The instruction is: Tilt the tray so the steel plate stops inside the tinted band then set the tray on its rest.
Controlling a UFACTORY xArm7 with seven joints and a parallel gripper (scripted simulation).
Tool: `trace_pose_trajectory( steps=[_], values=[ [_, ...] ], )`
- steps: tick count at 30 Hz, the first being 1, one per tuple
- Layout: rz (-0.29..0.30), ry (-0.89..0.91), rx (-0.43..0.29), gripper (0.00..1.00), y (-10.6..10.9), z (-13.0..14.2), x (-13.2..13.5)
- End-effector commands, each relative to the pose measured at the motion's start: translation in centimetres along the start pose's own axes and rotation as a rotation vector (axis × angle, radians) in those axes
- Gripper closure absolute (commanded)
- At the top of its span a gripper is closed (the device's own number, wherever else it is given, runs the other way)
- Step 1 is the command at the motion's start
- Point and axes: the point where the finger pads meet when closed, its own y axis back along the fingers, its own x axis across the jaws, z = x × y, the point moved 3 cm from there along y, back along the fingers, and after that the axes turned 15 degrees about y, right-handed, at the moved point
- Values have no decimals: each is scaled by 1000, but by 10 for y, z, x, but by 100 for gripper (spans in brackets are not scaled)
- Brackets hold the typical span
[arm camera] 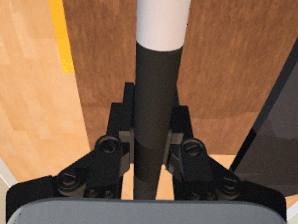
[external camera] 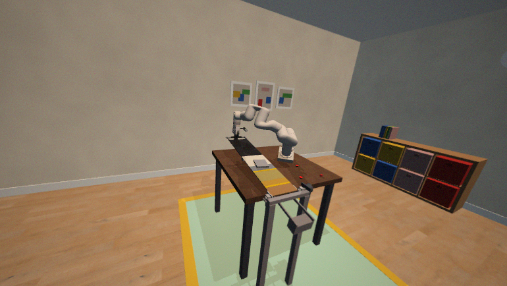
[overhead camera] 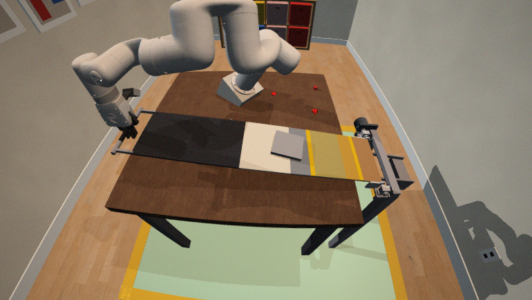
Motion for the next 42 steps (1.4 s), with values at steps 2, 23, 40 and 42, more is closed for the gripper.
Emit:
trace_pose_trajectory(
  steps=[2,23,40,42],
  values=[
    [-5,0,-1,100,-6,0,-3],
    [-5,0,-1,100,35,1,3],
    [-5,0,-1,100,-11,0,-4],
    [-5,0,-1,100,-11,0,-4]
  ],
)
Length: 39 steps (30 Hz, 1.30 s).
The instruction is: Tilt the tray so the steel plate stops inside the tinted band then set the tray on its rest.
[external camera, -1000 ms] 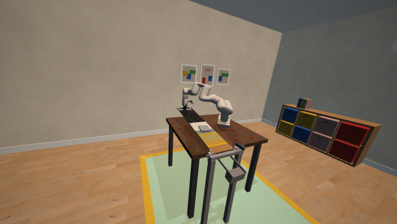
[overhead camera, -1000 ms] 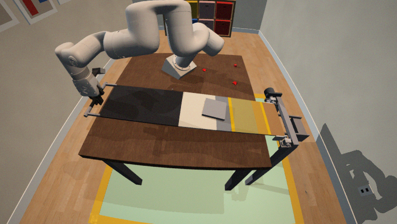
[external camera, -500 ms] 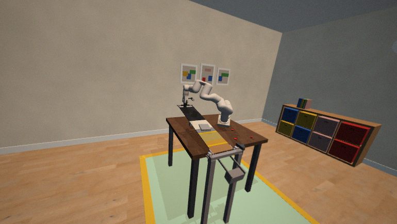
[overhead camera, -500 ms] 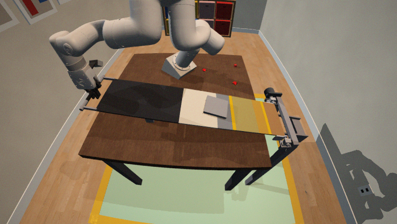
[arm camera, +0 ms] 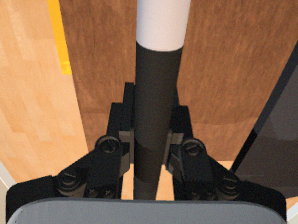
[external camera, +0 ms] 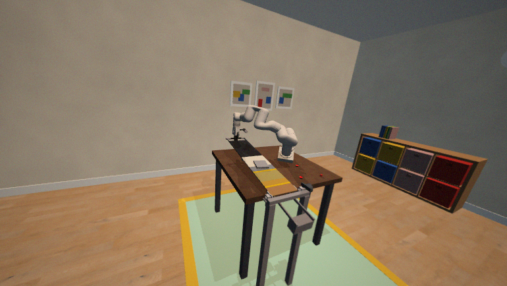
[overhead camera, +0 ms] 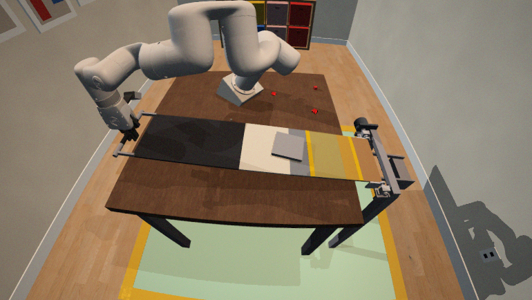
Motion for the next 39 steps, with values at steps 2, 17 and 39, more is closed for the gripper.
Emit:
trace_pose_trajectory(
  steps=[2,17,39],
  values=[
    [-8,0,-1,100,2,0,-2],
    [-8,0,-1,100,12,0,-1],
    [-8,0,-1,100,-3,0,-3]
  ],
)
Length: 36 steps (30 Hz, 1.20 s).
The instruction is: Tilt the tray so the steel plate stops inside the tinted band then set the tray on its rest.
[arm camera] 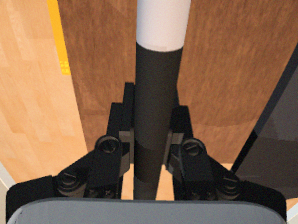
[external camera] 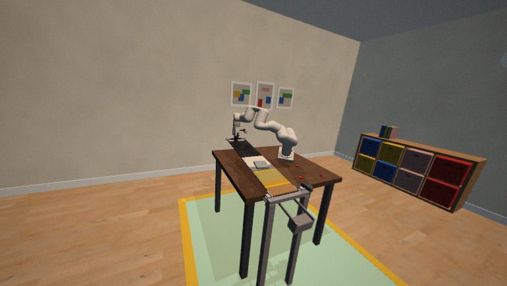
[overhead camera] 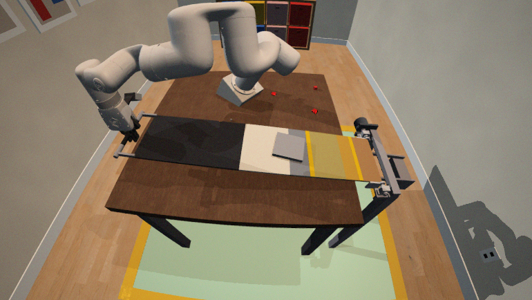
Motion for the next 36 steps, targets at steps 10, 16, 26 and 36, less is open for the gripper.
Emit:
trace_pose_trajectory(
  steps=[10,16,26,36],
  values=[
    [-9,0,-1,100,47,1,4],
    [-9,0,-1,100,9,0,-1],
    [-9,0,-1,100,1,0,-2],
    [-9,0,-1,100,10,0,-1]
  ],
)
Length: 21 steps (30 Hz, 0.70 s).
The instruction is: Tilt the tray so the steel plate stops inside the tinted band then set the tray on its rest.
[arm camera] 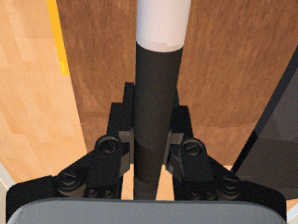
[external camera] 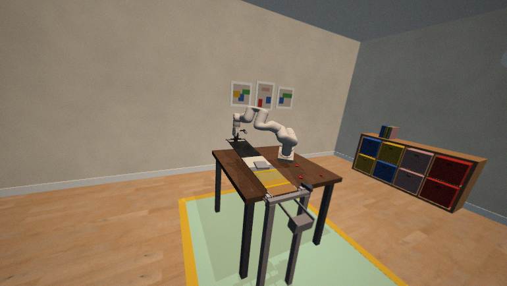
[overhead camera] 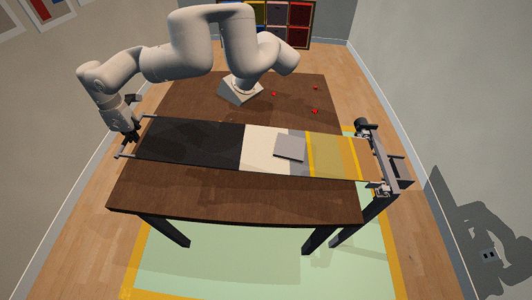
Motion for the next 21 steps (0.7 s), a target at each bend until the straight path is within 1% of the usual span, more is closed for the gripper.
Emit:
trace_pose_trajectory(
  steps=[1,3,4,5,6,7,9,10,11,16,17,21],
  values=[
    [-8,0,-1,100,28,1,1],
    [-9,0,-1,100,66,2,7],
    [-9,0,-1,100,80,3,10],
    [-9,0,-1,100,85,3,11],
    [-9,0,-1,100,80,3,10],
    [-9,0,-1,100,66,2,7],
    [-8,0,-1,100,28,1,1],
    [-8,0,-1,100,14,0,-1],
    [-8,0,-1,100,9,0,-1],
    [-8,0,-1,100,9,0,-1],
    [-8,0,-1,100,3,0,-2],
    [-8,0,-1,100,2,0,-2]
  ],
)
